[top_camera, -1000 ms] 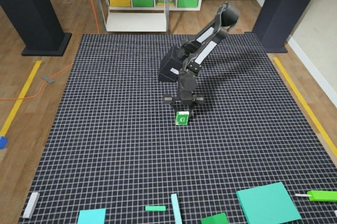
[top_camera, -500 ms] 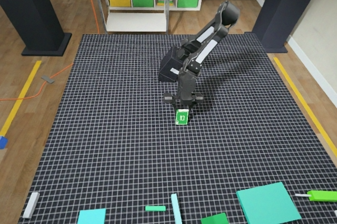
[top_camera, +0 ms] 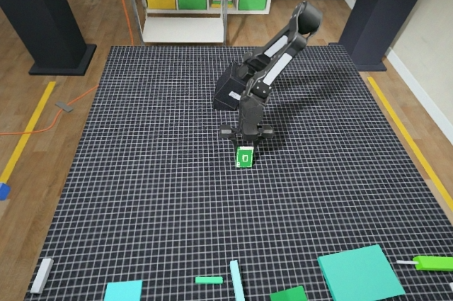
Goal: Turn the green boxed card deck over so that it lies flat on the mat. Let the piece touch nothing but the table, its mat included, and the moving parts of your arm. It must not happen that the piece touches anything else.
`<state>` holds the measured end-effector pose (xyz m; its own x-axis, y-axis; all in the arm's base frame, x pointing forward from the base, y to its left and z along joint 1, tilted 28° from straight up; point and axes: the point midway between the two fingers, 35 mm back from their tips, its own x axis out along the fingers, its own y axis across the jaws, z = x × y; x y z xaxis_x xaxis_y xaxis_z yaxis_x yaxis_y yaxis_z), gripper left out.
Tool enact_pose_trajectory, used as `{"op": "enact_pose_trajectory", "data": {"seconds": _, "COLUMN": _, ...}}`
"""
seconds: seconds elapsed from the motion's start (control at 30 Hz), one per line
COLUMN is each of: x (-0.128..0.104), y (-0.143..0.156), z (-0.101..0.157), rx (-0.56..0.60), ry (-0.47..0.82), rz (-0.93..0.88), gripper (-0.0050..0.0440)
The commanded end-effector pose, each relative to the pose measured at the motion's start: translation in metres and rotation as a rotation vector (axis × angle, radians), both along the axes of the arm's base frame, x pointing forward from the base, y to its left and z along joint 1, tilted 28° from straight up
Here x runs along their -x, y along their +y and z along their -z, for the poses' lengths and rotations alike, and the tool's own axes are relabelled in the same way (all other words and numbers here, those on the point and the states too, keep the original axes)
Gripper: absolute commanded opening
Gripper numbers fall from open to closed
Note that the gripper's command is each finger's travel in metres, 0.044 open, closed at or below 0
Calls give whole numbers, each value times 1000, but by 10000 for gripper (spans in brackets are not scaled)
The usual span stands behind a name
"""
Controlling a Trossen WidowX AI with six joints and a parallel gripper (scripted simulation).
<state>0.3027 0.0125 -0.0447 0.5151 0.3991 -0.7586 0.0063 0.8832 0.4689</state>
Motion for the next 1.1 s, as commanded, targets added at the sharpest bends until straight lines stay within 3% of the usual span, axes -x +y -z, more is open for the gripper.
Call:
{"op": "enact_pose_trajectory", "data": {"seconds": 0.0, "x": -1, "y": 0, "z": -4, "rx": 1, "ry": -15, "rz": -2, "gripper": 295}}
{"op": "enact_pose_trajectory", "data": {"seconds": 0.63, "x": -4, "y": -1, "z": -6, "rx": 4, "ry": -18, "rz": -7, "gripper": 295}}
{"op": "enact_pose_trajectory", "data": {"seconds": 1.07, "x": 4, "y": 3, "z": 2, "rx": 2, "ry": 61, "rz": -47, "gripper": 295}}
